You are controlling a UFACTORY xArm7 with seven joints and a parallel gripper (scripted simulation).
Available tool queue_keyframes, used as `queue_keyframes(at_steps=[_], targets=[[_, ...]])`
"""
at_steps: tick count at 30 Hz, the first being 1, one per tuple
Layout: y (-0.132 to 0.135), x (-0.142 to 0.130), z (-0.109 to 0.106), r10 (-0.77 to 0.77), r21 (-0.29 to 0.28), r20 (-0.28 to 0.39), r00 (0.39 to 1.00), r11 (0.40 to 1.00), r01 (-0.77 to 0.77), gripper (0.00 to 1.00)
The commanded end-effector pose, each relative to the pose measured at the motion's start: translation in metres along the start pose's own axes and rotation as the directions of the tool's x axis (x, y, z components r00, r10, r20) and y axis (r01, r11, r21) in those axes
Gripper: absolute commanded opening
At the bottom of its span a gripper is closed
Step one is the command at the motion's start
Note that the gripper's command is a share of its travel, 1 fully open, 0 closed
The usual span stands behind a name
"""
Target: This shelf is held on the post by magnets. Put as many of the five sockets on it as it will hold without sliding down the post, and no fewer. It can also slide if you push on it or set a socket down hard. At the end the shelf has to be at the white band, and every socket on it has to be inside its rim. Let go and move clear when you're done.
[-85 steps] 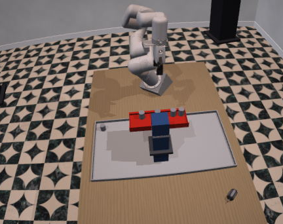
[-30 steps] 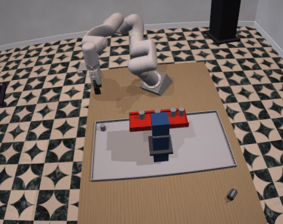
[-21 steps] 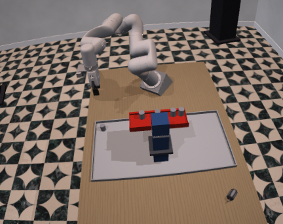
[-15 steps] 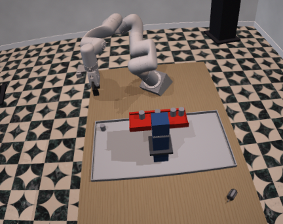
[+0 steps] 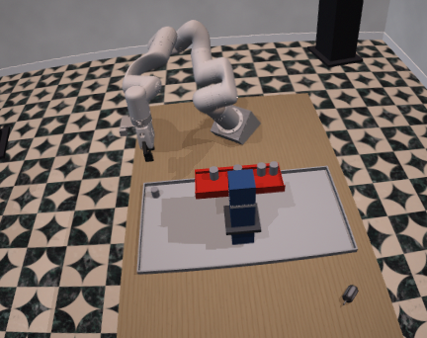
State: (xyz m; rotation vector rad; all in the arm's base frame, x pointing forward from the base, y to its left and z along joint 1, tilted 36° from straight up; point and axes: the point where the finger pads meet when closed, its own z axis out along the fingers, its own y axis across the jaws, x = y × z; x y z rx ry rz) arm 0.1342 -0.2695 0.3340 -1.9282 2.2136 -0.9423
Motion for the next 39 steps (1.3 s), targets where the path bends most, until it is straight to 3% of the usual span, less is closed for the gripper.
queue_keyframes(at_steps=[1, 12, 29, 39], targets=[[-0.021, 0.007, 0.040, 0.004, 0.001, -0.006, 1.000, 1.000, -0.004, 0.61], [-0.041, 0.008, 0.081, 0.004, 0.001, -0.006, 1.000, 1.000, -0.004, 0.61], [-0.042, 0.008, 0.084, 0.004, 0.001, -0.006, 1.000, 1.000, -0.004, 0.61], [-0.042, 0.008, 0.104, 0.004, 0.001, -0.006, 1.000, 1.000, -0.004, 0.61]])
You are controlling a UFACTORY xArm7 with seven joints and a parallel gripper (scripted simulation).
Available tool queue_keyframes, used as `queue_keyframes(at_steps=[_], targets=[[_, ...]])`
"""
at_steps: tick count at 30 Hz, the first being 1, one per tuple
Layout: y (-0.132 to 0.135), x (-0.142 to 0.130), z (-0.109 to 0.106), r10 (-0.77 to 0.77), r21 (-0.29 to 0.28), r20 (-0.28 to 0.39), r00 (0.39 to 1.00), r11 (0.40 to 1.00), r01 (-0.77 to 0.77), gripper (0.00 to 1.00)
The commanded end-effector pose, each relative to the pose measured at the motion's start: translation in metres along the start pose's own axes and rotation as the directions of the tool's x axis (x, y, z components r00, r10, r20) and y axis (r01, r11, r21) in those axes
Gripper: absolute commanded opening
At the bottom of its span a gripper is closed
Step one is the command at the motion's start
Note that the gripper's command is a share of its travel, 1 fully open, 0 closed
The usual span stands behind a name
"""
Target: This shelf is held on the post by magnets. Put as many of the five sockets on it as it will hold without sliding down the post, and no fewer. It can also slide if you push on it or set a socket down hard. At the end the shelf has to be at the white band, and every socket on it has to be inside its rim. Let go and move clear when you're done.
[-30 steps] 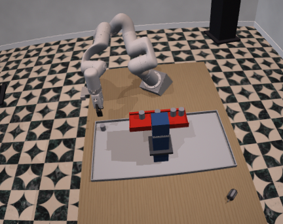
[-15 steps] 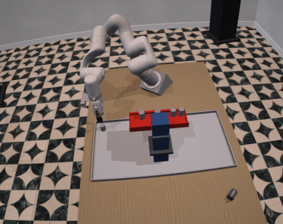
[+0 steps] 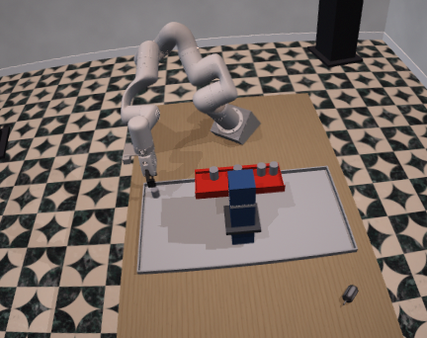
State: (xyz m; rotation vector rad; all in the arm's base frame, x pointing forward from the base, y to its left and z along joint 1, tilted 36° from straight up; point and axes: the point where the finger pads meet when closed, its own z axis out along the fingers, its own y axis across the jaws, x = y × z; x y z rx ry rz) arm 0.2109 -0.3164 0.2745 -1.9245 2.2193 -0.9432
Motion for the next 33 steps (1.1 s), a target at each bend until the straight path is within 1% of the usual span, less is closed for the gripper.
queue_keyframes(at_steps=[1, 5, 16, 26, 33], targets=[[-0.002, 0.002, 0.007, 0.001, 0.003, -0.004, 1.000, 1.000, -0.001, 0.61], [-0.002, 0.002, 0.013, 0.001, 0.003, -0.004, 1.000, 1.000, -0.001, 0.61], [-0.002, 0.002, 0.016, 0.001, 0.003, -0.004, 1.000, 1.000, -0.001, 0.61], [-0.002, 0.003, 0.041, 0.001, 0.003, -0.004, 1.000, 1.000, -0.001, 0.61], [-0.002, 0.003, 0.043, 0.001, 0.003, -0.004, 1.000, 1.000, -0.001, 0.61]])
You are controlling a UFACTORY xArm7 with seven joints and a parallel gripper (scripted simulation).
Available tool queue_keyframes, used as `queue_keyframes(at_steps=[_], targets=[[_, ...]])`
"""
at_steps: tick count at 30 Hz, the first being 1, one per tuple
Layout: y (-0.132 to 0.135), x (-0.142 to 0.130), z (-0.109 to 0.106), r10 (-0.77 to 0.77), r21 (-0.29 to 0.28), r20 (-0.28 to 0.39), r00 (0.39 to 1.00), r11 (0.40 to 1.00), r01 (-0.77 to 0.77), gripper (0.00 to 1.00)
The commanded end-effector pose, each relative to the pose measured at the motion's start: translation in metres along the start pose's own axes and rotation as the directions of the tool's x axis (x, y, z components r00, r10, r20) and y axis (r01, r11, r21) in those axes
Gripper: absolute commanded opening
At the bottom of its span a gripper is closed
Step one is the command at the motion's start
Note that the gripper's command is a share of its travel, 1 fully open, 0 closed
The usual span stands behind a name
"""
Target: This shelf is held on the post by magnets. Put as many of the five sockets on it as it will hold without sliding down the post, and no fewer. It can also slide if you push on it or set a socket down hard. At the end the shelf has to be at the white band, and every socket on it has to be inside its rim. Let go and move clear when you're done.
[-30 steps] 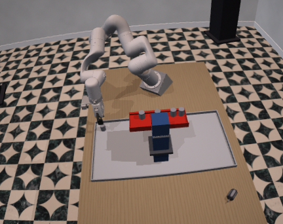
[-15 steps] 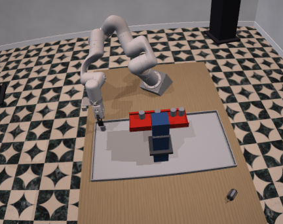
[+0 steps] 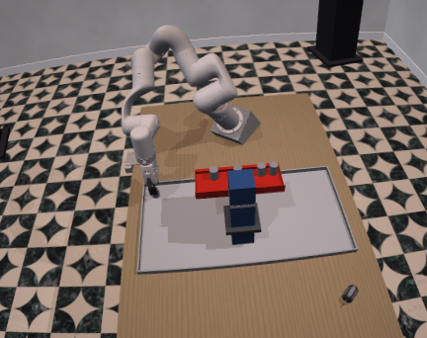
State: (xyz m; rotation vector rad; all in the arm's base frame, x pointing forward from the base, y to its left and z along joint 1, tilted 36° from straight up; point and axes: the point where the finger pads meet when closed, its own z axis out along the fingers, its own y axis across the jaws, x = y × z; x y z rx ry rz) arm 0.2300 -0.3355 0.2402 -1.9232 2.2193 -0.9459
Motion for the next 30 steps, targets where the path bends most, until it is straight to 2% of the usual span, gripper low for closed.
queue_keyframes(at_steps=[1, 5, 11, 30], targets=[[-0.001, 0.001, 0.000, 0.000, 0.002, -0.002, 1.000, 1.000, 0.000, 0.61], [-0.001, 0.001, 0.002, 0.000, 0.002, -0.002, 1.000, 1.000, 0.000, 0.61], [-0.001, 0.001, 0.017, 0.000, 0.002, -0.002, 1.000, 1.000, 0.000, 0.61], [-0.001, 0.001, 0.021, 0.000, 0.002, -0.002, 1.000, 1.000, 0.000, 0.61]])
